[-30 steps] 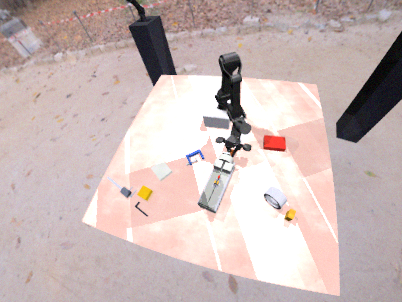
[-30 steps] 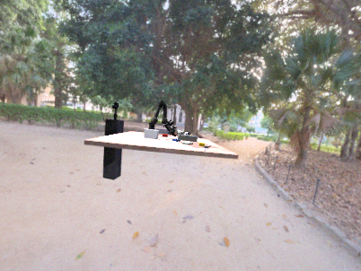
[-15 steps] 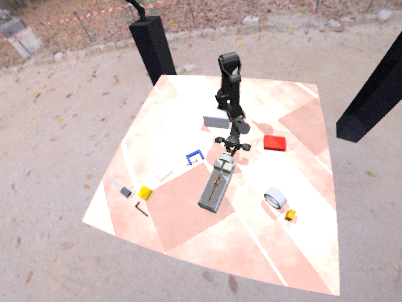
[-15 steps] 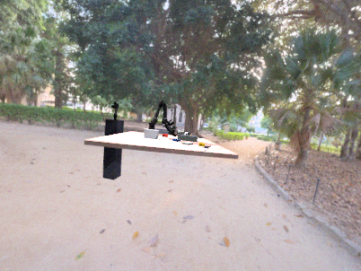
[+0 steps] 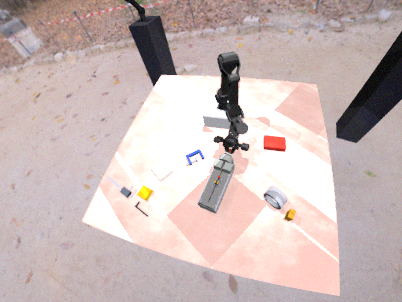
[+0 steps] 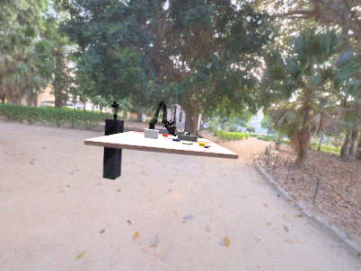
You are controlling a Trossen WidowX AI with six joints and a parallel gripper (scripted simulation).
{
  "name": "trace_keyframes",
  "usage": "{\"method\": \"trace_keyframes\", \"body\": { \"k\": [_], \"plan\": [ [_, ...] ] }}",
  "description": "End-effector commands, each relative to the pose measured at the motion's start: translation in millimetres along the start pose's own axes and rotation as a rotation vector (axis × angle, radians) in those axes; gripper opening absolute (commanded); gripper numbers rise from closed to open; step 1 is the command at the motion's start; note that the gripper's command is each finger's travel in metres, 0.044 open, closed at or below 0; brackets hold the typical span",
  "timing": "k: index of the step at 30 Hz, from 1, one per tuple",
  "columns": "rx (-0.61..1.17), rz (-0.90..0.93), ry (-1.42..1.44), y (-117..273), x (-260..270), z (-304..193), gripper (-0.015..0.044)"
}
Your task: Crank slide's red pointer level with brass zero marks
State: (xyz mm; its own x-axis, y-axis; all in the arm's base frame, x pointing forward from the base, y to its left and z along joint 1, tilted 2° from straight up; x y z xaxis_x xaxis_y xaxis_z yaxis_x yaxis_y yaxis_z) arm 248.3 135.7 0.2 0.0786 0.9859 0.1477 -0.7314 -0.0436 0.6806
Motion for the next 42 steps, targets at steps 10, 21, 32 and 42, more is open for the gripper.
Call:
{"method": "trace_keyframes", "body": {
  "k": [10,21,32,42],
  "plan": [
    [-0.007,-0.023,-0.003,5.9,-15.5,7.5,0.0],
    [-0.007,-0.023,-0.003,19.4,-22.1,22.0,0.0],
    [-0.007,-0.022,-0.003,36.0,-12.2,37.5,0.0],
    [-0.007,-0.021,-0.004,42.7,2.0,42.7,0.0]
  ]
}}
Point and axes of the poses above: the point midway between the two fingers, 35 mm back from their tips, its own y axis back along the fingers, its own x axis across the jaws, z = x × y, the point moved 4 cm from there along y, back along the fingers, and after that the axes turned 7 degrees about -y, right-handed, at the moved point
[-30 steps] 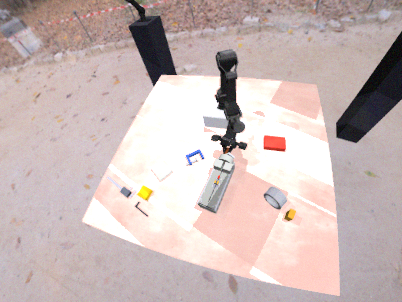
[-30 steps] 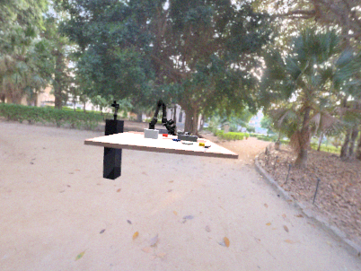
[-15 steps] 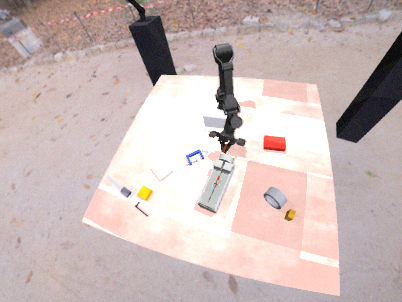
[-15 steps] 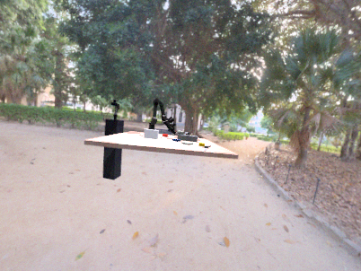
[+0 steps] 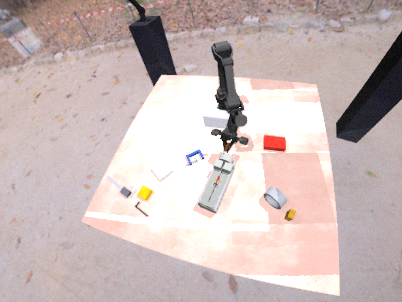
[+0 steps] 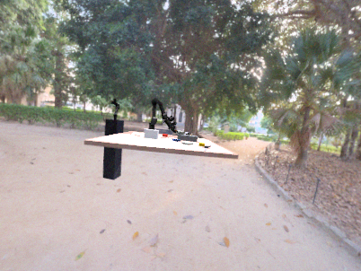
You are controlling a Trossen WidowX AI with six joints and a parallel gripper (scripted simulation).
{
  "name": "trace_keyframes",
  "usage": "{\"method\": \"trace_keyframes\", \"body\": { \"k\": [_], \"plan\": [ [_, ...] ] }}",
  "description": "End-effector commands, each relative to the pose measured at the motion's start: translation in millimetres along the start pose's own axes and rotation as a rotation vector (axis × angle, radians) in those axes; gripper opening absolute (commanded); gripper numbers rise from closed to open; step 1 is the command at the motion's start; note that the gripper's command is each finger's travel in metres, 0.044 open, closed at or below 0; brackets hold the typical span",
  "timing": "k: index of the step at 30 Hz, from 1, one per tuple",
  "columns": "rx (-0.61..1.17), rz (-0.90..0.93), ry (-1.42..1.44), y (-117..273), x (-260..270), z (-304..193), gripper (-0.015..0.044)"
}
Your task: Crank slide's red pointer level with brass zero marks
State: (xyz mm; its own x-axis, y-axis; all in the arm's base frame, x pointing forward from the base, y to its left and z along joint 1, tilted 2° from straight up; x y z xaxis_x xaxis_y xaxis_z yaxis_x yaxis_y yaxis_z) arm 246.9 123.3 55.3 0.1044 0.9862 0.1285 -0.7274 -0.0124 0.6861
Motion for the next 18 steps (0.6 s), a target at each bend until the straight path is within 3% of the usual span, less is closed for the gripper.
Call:
{"method": "trace_keyframes", "body": {
  "k": [1,18],
  "plan": [
    [-0.009,0.011,-0.001,4.1,7.2,2.3,0.0],
    [-0.009,0.011,-0.002,5.3,17.7,2.3,0.0]
  ]
}}
Point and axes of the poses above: the point midway between the two fingers, 35 mm back from their tips, its own y axis back along the fingers, its own x axis across the jaws, z = x × y, the point moved 4 cm from there along y, back along the fingers, and after that the axes turned 7 degrees about -y, right-handed, at the moved point
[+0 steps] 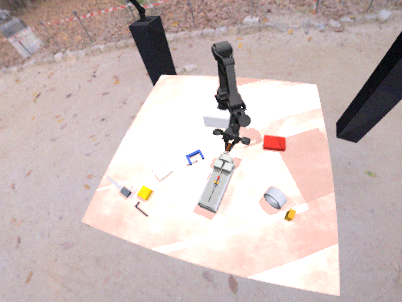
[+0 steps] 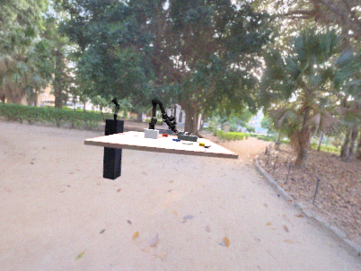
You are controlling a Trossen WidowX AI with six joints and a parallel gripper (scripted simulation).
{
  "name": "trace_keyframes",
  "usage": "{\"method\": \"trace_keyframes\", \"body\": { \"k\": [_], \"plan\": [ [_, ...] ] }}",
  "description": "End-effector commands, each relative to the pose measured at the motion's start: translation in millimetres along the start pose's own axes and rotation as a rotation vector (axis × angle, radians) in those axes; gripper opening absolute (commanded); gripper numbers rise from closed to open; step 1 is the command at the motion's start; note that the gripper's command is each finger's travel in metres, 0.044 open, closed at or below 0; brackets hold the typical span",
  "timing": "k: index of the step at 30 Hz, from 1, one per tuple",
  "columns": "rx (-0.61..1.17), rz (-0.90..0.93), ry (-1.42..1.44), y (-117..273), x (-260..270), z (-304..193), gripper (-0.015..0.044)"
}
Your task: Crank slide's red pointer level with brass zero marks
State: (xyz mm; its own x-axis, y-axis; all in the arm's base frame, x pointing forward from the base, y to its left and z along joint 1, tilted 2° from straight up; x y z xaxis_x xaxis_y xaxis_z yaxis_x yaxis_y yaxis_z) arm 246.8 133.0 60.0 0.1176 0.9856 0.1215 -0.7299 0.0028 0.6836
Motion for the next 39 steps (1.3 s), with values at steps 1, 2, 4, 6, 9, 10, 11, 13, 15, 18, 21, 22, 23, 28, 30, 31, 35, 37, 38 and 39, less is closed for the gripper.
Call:
{"method": "trace_keyframes", "body": {
  "k": [1,2,4,6,9,10,11,13,15,18,21,22,23,28,30,31,35,37,38,39],
  "plan": [
    [-0.003,0.026,0.002,2.3,7.9,0.6,0.0],
    [-0.003,0.026,0.002,2.3,8.3,0.6,0.0],
    [-0.003,0.026,0.002,2.3,9.0,0.5,0.0],
    [-0.003,0.026,0.002,2.2,9.4,0.3,0.0],
    [-0.002,0.026,0.002,2.0,10.3,0.0,0.0],
    [-0.002,0.026,0.002,2.0,10.5,-0.1,0.0],
    [-0.002,0.026,0.002,1.9,10.8,-0.2,0.0],
    [-0.002,0.026,0.002,1.8,11.4,-0.5,0.0],
    [-0.002,0.026,0.002,1.6,12.0,-0.8,0.0],
    [-0.002,0.026,0.002,1.4,13.1,-1.3,0.0],
    [-0.002,0.026,0.002,1.0,14.3,-1.8,0.0],
    [-0.002,0.026,0.002,0.9,14.7,-2.0,0.0],
    [-0.002,0.026,0.002,0.8,15.2,-2.2,0.0],
    [-0.002,0.026,0.002,0.0,18.4,-3.5,0.0],
    [-0.002,0.026,0.002,-0.5,20.0,-4.3,0.0],
    [-0.002,0.026,0.002,-0.8,20.8,-4.8,0.0],
    [-0.002,0.027,0.001,-2.6,24.8,-7.4,0.0],
    [-0.002,0.027,0.001,-3.6,26.5,-8.6,0.0],
    [-0.002,0.027,0.001,-4.3,27.6,-9.5,0.0],
    [-0.002,0.027,0.001,-5.0,28.6,-10.5,0.0]
  ]
}}
Point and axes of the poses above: the point midway between the two fingers, 35 mm back from their tips, its own y axis back along the fingers, its own x axis across the jaws, z = x × y, the point moved 4 cm from there along y, back along the fingers, and after that the axes turned 7 degrees about -y, right-handed, at the moved point
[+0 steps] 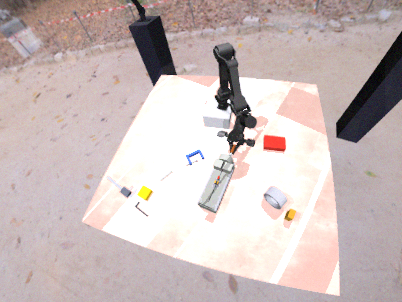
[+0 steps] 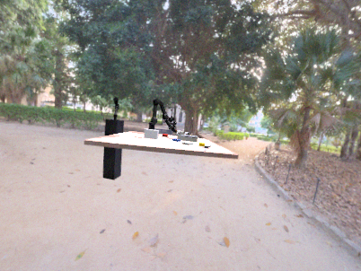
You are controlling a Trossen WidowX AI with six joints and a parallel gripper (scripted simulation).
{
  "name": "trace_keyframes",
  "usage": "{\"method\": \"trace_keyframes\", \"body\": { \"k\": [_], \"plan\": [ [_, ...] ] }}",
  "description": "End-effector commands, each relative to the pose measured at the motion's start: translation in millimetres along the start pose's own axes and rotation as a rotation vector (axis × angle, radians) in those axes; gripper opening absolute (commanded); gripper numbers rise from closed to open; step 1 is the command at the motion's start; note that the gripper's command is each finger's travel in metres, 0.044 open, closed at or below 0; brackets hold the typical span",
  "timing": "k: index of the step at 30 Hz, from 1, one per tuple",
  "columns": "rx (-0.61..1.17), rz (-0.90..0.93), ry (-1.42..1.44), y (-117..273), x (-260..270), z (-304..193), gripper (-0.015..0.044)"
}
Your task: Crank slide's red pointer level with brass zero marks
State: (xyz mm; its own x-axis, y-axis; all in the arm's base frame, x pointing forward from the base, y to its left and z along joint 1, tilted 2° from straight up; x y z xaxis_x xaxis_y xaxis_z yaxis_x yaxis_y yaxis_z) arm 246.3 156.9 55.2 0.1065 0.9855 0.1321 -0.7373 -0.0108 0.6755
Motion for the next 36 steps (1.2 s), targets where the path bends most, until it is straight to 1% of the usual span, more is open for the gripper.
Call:
{"method": "trace_keyframes", "body": {
  "k": [1,15,25,36],
  "plan": [
    [0.007,0.011,0.001,-3.1,6.7,-3.7,0.0],
    [0.007,0.012,0.001,-21.2,12.2,-23.2,0.0],
    [0.007,0.011,0.002,-34.1,1.0,-35.0,0.0],
    [0.007,0.01,0.002,-39.9,-12.6,-39.1,0.0]
  ]
}}
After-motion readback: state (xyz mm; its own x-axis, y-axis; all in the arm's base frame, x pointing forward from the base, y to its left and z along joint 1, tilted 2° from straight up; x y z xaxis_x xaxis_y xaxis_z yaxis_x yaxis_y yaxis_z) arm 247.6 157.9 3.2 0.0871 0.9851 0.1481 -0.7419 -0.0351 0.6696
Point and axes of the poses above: the point midway between the two fingers, 35 mm back from their tips, its own y axis back along the fingers, its own x axis across the jaws, z = x × y, the point moved 4 cm from there along y, back along the fingers, and after that the axes turned 7 degrees about -y, right-handed, at the moved point
